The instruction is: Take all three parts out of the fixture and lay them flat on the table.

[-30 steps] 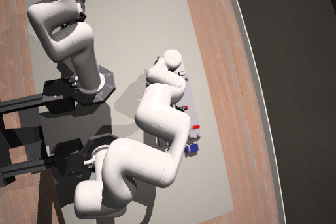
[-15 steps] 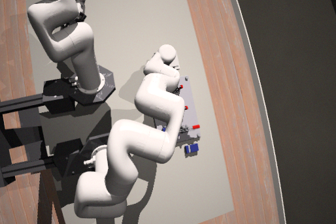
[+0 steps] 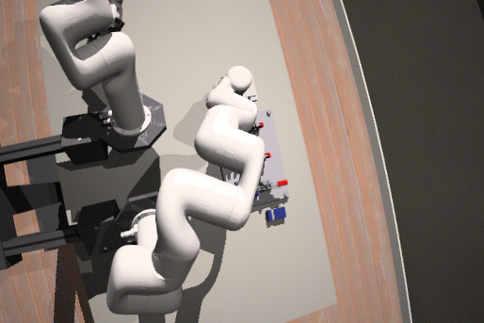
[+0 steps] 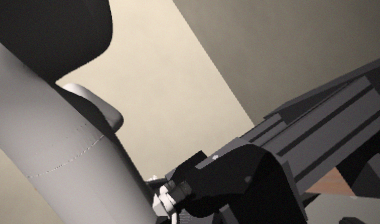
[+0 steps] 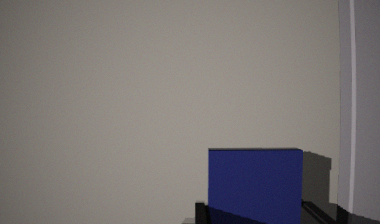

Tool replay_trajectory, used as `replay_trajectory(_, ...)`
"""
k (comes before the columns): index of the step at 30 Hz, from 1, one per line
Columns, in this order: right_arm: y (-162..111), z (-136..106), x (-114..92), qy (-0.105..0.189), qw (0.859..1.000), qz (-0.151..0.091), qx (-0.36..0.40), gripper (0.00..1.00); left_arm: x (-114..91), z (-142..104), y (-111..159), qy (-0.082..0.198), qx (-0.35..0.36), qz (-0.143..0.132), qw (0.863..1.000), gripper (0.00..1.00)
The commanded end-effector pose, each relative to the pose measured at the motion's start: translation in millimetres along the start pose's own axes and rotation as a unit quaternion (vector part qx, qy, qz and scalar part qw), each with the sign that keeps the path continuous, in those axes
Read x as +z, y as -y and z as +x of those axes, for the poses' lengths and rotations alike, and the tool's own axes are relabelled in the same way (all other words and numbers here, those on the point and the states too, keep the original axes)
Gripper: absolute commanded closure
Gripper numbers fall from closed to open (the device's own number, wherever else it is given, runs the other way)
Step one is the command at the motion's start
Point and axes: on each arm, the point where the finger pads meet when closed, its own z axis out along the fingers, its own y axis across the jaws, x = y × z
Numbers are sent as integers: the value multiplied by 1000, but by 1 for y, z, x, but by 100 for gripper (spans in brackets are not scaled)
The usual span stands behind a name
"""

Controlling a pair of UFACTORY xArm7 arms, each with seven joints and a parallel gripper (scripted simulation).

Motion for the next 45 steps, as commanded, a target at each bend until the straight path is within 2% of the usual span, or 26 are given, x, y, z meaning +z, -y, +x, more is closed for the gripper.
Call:
replay_trajectory(1,2,1,-2,-1,1000,2,0,100,-1,0,0,1,-1,-1,1000,0)
replay_trajectory(45,2,1,4,-1,1000,2,0,100,-1,0,0,1,-1,-1,1000,0)
